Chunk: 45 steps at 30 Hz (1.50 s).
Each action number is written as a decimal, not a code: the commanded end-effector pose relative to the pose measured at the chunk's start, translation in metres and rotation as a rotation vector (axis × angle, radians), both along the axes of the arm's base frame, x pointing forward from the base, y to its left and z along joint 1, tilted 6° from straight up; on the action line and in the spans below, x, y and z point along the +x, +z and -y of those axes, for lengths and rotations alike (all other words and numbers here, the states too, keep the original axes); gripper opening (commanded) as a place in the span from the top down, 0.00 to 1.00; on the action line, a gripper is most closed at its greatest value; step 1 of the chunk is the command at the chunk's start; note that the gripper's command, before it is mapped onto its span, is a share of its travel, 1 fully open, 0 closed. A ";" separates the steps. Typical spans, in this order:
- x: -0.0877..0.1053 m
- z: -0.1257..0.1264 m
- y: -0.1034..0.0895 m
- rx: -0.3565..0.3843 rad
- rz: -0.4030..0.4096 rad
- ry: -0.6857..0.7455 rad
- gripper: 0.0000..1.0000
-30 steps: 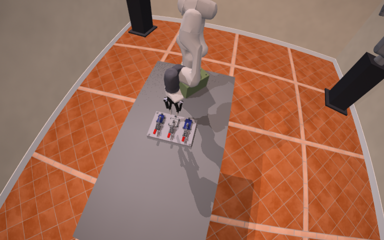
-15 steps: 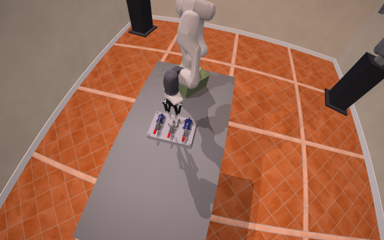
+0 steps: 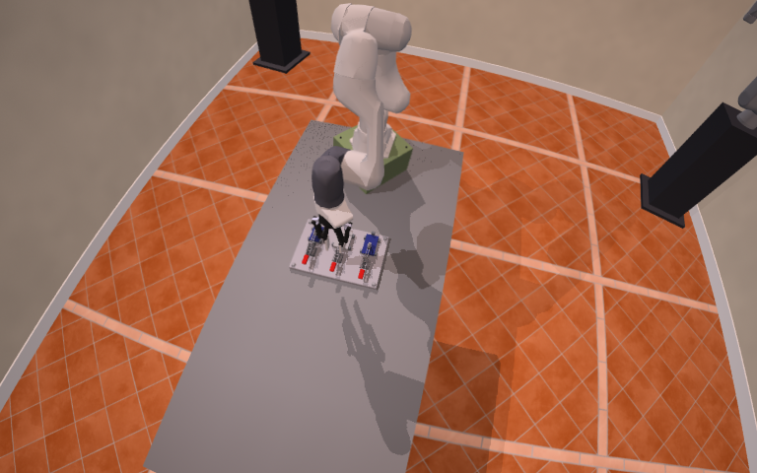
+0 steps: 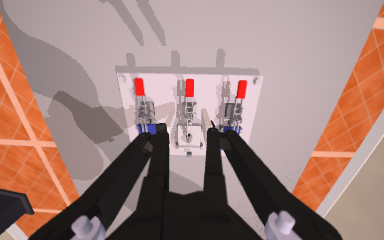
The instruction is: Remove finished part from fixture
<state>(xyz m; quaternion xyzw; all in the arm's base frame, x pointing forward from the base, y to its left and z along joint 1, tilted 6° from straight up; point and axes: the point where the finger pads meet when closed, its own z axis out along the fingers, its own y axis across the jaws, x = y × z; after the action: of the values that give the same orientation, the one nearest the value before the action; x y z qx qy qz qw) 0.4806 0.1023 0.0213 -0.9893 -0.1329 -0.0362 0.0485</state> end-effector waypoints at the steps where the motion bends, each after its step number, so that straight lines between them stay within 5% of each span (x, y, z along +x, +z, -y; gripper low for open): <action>1: 0.014 -0.004 -0.001 -0.013 -0.022 -0.042 0.72; 8: 0.034 -0.008 0.000 -0.013 -0.022 -0.042 0.72; 21: 0.035 -0.009 -0.003 -0.013 -0.022 -0.042 0.72; 45: 0.037 -0.014 -0.054 -0.013 -0.022 -0.042 0.72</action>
<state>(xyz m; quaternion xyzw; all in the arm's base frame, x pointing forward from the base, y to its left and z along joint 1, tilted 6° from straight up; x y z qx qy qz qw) 0.5108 0.1149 -0.0320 -0.9921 -0.1163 -0.0161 0.0441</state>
